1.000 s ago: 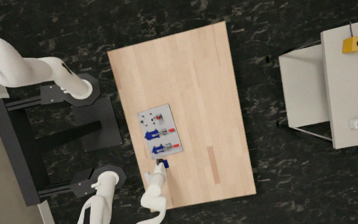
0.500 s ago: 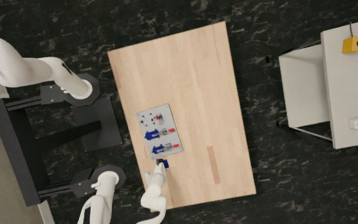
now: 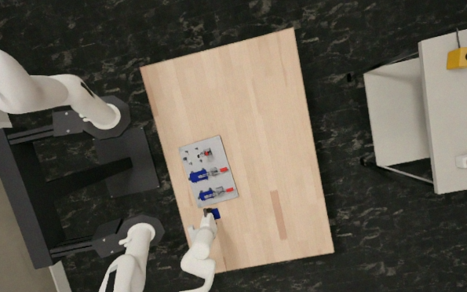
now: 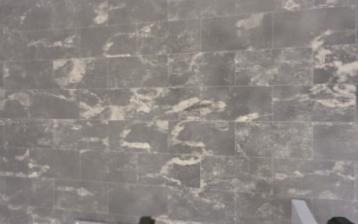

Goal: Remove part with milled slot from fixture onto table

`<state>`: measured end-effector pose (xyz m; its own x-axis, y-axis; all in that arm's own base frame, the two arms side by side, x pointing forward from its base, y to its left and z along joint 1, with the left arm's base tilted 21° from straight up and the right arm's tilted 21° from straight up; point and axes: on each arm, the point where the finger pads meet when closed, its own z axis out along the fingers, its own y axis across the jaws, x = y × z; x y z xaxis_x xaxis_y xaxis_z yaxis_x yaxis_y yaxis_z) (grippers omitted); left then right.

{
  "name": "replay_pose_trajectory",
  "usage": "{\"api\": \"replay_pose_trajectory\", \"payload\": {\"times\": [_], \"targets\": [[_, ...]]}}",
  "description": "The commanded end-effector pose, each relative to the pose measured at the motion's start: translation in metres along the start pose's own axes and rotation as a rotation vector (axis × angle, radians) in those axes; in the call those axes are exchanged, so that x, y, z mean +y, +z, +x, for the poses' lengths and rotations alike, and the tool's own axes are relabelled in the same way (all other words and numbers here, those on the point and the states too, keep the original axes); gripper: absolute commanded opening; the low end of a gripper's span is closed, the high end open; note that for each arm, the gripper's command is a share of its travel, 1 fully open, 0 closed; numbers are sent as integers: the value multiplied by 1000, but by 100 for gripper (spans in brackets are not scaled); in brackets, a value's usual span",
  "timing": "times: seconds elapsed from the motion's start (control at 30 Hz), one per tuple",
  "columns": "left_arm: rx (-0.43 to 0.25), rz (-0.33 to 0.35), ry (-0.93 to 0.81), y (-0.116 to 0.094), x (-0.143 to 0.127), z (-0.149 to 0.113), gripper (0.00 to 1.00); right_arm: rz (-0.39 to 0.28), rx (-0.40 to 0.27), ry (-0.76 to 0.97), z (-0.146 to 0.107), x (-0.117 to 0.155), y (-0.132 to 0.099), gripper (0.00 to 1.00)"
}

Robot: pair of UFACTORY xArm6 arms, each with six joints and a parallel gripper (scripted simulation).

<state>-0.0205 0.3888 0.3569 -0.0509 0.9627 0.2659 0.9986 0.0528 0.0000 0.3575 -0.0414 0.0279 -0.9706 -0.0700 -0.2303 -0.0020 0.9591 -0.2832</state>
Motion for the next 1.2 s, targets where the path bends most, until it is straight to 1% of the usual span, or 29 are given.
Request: {"api": "replay_pose_trajectory", "payload": {"times": [0.0, 0.37, 0.43, 0.7, 0.87, 1.17], "targets": [[4, 0, 0, -1, 0, 1, 100, -1, 0, 0, -1, 0, -11, 95], [4, 0, 0, -1, 0, 1, 100, -1, 0, 0, -1, 0, -52, 95], [4, 0, 0, -1, 0, 1, 100, -1, 0, 0, -1, 0, -52, 95], [4, 0, 0, -1, 0, 1, 100, -1, 0, 0, -1, 0, -80, 95], [4, 0, 0, -1, 0, 1, 100, -1, 0, 0, -2, 0, -86, 95], [4, 0, 0, -1, 0, 1, 100, -1, -1, 0, -2, 0, -87, 95]]}}
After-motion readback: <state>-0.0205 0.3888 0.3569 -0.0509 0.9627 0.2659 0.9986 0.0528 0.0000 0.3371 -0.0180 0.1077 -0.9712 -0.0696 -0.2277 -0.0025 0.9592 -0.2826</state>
